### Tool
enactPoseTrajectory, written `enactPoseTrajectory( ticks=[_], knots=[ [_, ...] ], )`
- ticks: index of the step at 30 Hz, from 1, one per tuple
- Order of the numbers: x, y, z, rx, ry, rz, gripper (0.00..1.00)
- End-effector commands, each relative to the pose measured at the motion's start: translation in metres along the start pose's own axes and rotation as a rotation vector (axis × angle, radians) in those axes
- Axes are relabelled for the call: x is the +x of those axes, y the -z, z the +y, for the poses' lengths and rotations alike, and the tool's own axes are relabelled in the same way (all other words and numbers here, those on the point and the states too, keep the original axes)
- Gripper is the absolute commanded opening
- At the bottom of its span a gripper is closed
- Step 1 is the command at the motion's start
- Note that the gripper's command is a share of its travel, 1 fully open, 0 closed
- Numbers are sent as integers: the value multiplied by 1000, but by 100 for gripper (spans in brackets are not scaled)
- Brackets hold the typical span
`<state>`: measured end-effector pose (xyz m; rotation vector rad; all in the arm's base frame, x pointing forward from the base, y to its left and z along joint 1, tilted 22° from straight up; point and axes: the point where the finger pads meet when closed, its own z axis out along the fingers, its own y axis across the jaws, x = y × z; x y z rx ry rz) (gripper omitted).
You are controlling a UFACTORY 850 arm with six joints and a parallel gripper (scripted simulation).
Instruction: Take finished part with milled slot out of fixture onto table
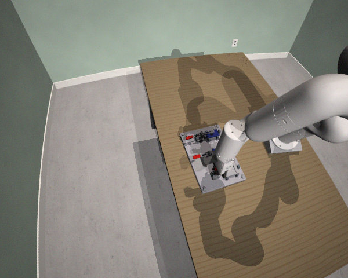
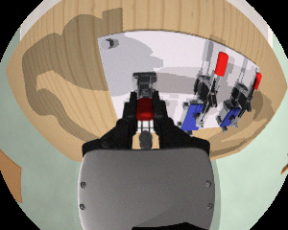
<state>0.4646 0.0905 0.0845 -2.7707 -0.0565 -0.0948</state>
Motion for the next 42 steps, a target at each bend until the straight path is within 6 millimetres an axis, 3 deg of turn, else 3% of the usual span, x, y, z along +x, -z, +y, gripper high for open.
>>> enactPoseTrajectory(
  ticks=[1, 9, 10, 42],
  knots=[
    [1, 0, 0, 0, 0, 1, 0],
    [1, 0, 0, 0, 0, 1, 0],
    [1, 0, 0, 0, 0, 1, 47],
    [1, 2, 0, 0, 0, 1, 47]
  ],
)
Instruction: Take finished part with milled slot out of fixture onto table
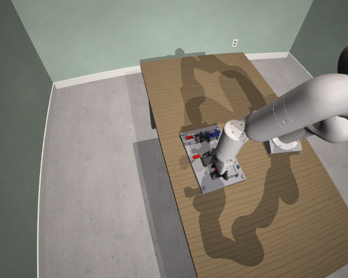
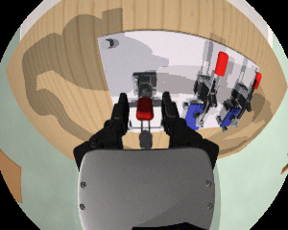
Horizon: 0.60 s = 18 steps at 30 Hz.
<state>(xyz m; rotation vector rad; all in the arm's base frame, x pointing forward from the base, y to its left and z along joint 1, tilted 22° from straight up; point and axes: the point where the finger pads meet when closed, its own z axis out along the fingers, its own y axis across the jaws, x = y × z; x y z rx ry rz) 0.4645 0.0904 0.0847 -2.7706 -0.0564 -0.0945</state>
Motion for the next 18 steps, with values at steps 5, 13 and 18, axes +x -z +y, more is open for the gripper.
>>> enactPoseTrajectory(
  ticks=[5, 13, 18],
  knots=[
    [1, 10, 0, 0, 0, 2, 47],
    [1, 27, 0, 0, 0, 2, 47],
    [1, 41, 0, 0, 0, 2, 47]
  ],
)
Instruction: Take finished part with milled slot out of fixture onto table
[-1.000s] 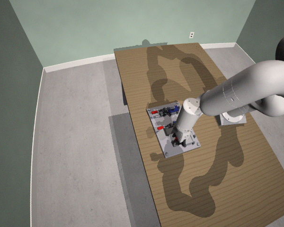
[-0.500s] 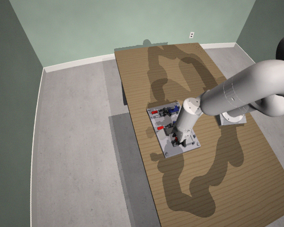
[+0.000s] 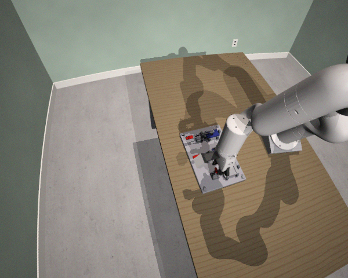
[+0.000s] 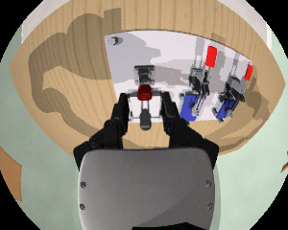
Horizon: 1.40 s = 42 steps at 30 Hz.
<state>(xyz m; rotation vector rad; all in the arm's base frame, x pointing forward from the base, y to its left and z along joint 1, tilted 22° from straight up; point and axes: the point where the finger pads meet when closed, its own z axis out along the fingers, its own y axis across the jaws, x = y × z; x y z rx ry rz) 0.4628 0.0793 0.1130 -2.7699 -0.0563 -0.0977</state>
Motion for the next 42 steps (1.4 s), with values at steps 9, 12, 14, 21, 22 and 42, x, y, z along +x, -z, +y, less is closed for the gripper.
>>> enactPoseTrajectory(
  ticks=[9, 12, 14, 21, 22, 42],
  knots=[
    [1, 20, 0, -1, 0, -1, 47],
    [1, 20, 0, -1, 0, -1, 47],
    [1, 20, 0, -1, 0, -1, 47],
    [1, 20, 0, -1, 0, -1, 47],
    [1, 20, 0, -1, 0, -1, 47],
    [1, 15, 0, 0, 0, -1, 100]
  ],
)
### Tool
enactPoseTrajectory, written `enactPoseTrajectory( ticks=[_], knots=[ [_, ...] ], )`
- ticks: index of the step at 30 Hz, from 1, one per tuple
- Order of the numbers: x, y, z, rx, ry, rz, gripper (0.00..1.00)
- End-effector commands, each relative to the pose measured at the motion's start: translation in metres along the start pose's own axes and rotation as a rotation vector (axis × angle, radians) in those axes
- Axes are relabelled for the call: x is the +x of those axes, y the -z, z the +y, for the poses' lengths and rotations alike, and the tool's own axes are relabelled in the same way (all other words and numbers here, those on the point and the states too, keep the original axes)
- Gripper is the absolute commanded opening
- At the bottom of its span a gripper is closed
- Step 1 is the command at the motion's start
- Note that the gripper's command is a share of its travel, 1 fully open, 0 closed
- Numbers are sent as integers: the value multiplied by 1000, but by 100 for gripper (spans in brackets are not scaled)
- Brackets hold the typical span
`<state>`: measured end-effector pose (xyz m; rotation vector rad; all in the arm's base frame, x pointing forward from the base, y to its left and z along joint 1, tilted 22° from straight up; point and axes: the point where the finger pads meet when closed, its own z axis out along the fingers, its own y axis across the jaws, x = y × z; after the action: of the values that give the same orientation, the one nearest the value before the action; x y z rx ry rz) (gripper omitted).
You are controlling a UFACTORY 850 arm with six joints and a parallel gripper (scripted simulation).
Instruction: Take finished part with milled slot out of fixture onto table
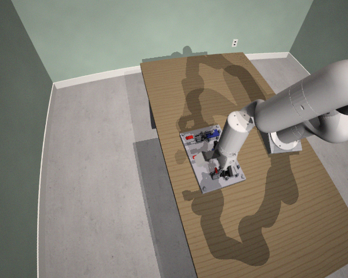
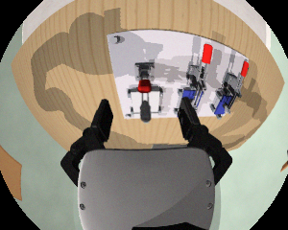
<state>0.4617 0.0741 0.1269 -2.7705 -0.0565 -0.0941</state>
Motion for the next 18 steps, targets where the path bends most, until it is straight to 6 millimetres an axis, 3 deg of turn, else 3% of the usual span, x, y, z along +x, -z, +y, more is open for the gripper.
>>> enactPoseTrajectory(
  ticks=[1, 18],
  knots=[
    [1, -1, 0, 0, 0, 2, 100],
    [-2, -2, 0, 0, 0, 2, 100]
  ],
)
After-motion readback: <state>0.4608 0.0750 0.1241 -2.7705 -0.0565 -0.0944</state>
